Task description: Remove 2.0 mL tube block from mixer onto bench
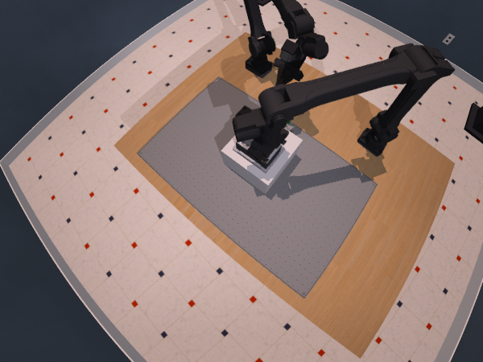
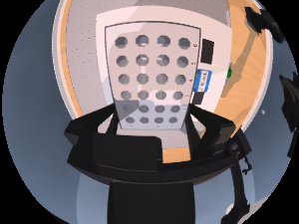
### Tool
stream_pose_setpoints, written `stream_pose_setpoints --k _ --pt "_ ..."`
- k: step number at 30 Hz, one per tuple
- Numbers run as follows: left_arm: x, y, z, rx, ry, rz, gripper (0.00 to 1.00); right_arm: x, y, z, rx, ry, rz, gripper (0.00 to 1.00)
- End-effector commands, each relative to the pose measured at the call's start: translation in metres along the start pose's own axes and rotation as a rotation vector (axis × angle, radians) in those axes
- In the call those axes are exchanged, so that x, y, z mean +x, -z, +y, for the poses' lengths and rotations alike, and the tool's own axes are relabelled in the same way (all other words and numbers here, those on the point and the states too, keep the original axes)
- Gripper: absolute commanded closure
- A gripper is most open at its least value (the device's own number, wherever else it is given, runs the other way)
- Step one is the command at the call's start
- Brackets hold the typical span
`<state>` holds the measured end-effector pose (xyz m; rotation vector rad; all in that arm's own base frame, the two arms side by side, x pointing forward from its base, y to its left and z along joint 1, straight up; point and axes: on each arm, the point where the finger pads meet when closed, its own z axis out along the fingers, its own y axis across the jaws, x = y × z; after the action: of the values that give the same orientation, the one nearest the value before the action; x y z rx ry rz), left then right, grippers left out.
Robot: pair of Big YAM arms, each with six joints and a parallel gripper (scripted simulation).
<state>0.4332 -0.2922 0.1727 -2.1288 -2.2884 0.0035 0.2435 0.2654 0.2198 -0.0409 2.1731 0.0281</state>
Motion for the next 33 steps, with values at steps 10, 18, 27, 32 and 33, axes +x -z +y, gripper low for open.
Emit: stream_pose_setpoints --k 10,18,27,32,33 --pt "0.005 0.016 0.006 -0.026 0.013 -0.023 1.0 -0.034 -0.006 0.024 -0.031 -0.006 -0.031 1.0" --pt "0.005 0.016 0.006 -0.026 0.013 -0.023 1.0 -0.039 -0.022 0.032 -0.027 -0.002 -0.029 1.0" --pt "0.005 0.016 0.006 -0.026 0.013 -0.023 1.0 -0.045 -0.028 0.036 -0.028 -0.01 -0.034 1.0" --pt "0.005 0.016 0.006 -0.026 0.013 -0.023 1.0 -0.047 -0.039 0.04 -0.027 -0.012 -0.032 1.0" --pt "0.005 0.016 0.006 -0.026 0.013 -0.023 1.0 -0.047 -0.041 0.041 -0.027 -0.01 -0.032 1.0"
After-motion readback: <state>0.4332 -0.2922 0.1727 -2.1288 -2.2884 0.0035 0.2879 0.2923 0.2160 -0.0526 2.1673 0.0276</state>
